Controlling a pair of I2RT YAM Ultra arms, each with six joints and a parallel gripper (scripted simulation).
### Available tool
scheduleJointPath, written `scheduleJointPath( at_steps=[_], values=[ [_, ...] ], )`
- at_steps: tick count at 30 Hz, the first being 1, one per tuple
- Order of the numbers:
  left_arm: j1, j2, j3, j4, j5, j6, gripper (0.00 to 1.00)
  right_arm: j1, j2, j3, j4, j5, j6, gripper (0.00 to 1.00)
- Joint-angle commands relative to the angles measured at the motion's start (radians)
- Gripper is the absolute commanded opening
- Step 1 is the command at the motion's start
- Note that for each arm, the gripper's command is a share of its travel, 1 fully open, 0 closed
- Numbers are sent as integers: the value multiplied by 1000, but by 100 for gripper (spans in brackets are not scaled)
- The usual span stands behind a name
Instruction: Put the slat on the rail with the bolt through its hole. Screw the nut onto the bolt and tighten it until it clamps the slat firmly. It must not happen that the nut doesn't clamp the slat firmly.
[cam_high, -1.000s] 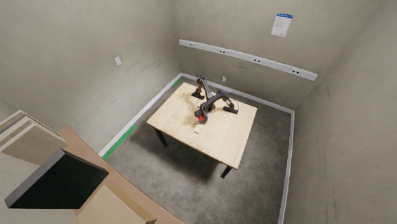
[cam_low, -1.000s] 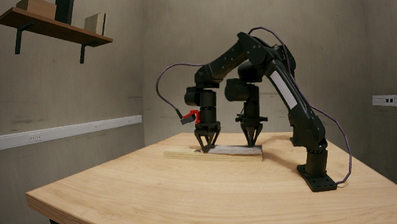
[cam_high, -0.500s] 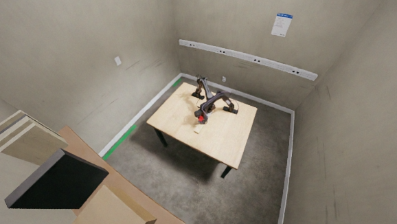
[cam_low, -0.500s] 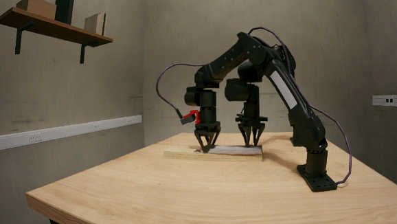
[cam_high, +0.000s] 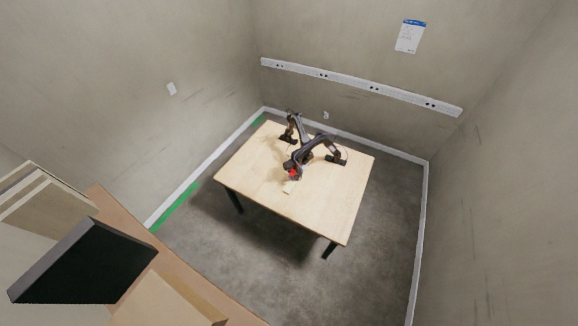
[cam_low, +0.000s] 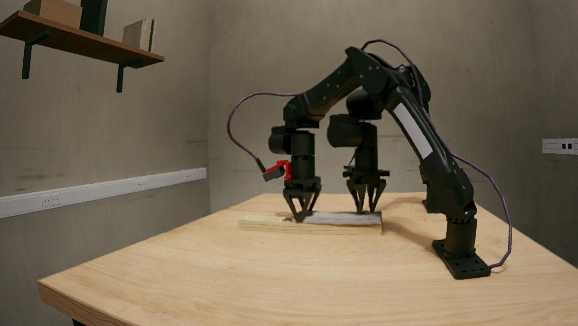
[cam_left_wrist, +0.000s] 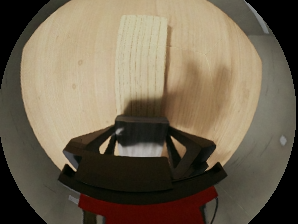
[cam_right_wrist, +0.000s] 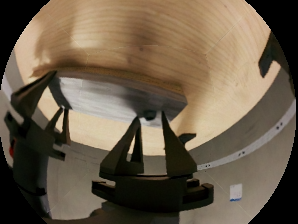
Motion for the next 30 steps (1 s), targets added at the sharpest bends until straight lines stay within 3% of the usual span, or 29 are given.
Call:
scheduleJointPath(
  at_steps=[1, 26, 28, 30],
  values=[
    [0, -8, 5, 1, 0, 0, 72, 2, -7, 6, -1, 5, -166, 34],
    [0, -8, 5, 1, 0, 0, 72, 4, -10, 12, -10, 12, -1385, 34],
    [0, -8, 5, 1, 0, 0, 72, 4, -10, 12, -10, 12, -1385, 34],
    [0, -8, 5, 1, 0, 0, 72, 4, -11, 12, -11, 12, -1549, 34]
  ],
)
